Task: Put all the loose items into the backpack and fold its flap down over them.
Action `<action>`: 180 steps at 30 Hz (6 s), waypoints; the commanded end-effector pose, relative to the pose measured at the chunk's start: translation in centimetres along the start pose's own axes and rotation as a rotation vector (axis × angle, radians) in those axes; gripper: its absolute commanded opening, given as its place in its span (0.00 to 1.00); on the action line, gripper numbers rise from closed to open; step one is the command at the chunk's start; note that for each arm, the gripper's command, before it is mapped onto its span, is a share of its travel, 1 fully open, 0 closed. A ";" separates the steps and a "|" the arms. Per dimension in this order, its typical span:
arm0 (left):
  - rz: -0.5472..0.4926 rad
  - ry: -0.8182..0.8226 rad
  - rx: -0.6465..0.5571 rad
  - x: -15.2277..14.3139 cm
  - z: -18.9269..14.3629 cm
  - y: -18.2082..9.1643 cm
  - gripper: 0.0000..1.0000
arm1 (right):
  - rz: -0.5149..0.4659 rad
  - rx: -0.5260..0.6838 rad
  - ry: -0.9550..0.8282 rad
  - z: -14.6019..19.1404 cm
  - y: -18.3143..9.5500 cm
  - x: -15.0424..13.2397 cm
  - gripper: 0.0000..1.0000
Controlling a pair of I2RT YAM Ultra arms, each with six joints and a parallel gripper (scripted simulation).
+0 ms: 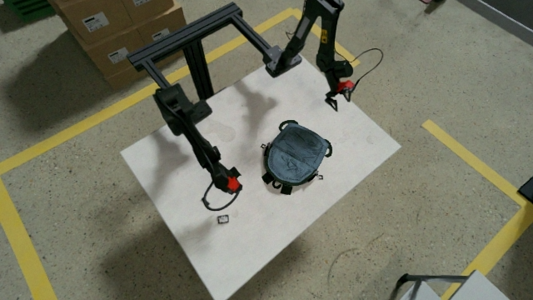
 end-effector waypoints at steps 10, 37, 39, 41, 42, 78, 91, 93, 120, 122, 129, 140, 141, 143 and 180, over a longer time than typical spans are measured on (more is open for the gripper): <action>-0.014 0.004 0.001 0.4 0.0 0.0 0.90 | 0.316 0.280 0.117 3.3 5.2 2.4 0.00; -0.014 0.004 0.001 0.4 0.0 0.0 0.90 | 0.527 0.502 0.208 4.6 14.2 3.2 0.00; -0.014 0.004 0.001 0.4 0.0 0.0 0.90 | 0.506 0.507 0.193 5.0 14.6 3.4 0.00; -0.014 0.004 0.001 0.4 0.0 0.0 0.90 | 0.509 0.504 0.207 5.5 15.0 3.2 0.00; -0.014 0.004 0.001 0.4 0.0 0.0 0.90 | 0.534 0.500 0.219 5.4 15.9 2.0 0.00; -0.014 0.004 0.001 0.4 0.0 0.0 0.90 | 0.532 0.501 0.218 7.4 17.9 1.4 0.00; -0.014 0.004 0.001 0.4 0.0 0.0 0.90 | 0.543 0.501 0.224 8.4 19.0 0.4 0.00; -0.014 0.004 0.001 0.4 0.0 0.0 0.90 | 0.530 0.504 0.218 8.7 18.7 0.9 0.00; -0.014 0.004 0.001 0.4 0.0 0.0 0.90 | 0.527 0.506 0.213 10.3 20.0 0.3 0.00; -0.014 0.004 0.001 0.4 0.0 0.0 0.90 | 0.528 0.506 0.211 10.3 20.0 0.2 0.00; -0.014 0.004 0.001 0.4 0.0 0.0 0.90 | 0.531 0.505 0.213 10.3 20.1 0.1 0.00; -0.014 0.004 0.001 0.4 0.0 0.0 0.90 | 0.525 0.507 0.211 10.5 20.0 0.3 0.00; -0.014 0.004 0.001 0.4 0.0 0.0 0.90 | 0.525 0.507 0.211 10.5 20.0 0.3 0.00; -0.014 0.004 0.001 0.4 0.0 0.0 0.90 | 0.522 0.508 0.210 10.6 19.9 0.4 0.00; -0.014 0.004 0.001 0.4 0.0 0.0 0.90 | 0.568 0.495 0.231 10.3 18.1 -0.9 0.00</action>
Point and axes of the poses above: on each arm, the point where the finger pads meet when closed, its own y axis out along the fingers, its own z axis across the jaws, x = y × z, the point moved 9 cm from there along -y, back along the fingers, and after that the axes turned 7 degrees about y, right-handed, at the moved point
